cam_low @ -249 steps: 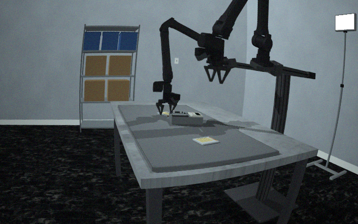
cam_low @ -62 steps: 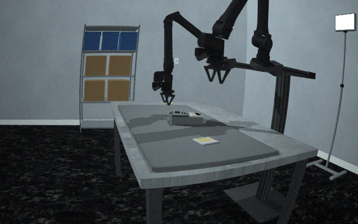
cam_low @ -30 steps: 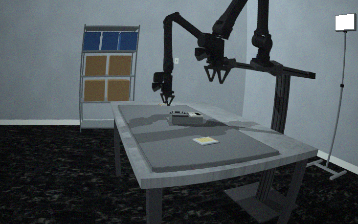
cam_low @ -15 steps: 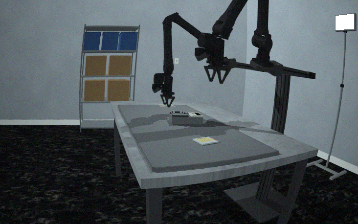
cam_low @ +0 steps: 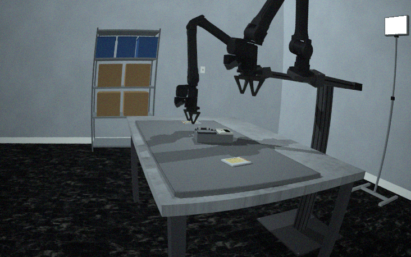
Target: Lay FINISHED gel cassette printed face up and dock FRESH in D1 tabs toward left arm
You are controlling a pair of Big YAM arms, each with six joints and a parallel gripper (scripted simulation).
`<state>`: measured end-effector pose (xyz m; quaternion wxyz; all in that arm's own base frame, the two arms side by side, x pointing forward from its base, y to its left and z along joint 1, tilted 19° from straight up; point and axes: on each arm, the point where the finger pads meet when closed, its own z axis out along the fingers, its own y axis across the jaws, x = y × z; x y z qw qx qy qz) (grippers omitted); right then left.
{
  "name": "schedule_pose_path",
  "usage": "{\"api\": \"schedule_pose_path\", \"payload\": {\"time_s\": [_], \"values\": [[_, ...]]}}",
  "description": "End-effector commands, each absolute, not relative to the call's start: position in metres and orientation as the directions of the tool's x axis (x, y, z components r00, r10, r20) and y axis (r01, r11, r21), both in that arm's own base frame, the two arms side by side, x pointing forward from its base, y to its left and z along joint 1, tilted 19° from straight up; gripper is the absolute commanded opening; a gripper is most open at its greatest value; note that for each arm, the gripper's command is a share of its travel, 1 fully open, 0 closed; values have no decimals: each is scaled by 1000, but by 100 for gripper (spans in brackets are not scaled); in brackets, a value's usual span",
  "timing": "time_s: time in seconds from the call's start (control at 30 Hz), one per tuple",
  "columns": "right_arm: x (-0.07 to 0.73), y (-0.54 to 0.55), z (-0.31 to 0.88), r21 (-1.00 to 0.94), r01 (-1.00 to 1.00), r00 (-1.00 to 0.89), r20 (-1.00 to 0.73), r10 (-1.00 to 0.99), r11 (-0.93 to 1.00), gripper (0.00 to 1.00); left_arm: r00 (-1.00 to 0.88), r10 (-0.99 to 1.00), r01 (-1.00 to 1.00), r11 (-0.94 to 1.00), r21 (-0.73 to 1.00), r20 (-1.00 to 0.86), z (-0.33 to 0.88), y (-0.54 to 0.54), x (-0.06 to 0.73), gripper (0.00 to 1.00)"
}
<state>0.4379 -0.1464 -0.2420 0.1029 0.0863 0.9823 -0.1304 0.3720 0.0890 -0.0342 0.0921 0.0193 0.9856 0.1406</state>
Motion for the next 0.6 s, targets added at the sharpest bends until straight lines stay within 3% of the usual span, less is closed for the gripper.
{"api": "schedule_pose_path", "payload": {"time_s": [0.0, 0.57], "values": [[436, -151, -249, -239, 193, -965, -221, 140, 952, 0, -980, 70, 15, 959, 283, -185, -27, 84, 373, 100], [437, -154, -256, -239, 194, -965, -219, 142, 952, 0, -980, 70, 15, 959, 283, -185, -27, 84, 373, 100]]}}
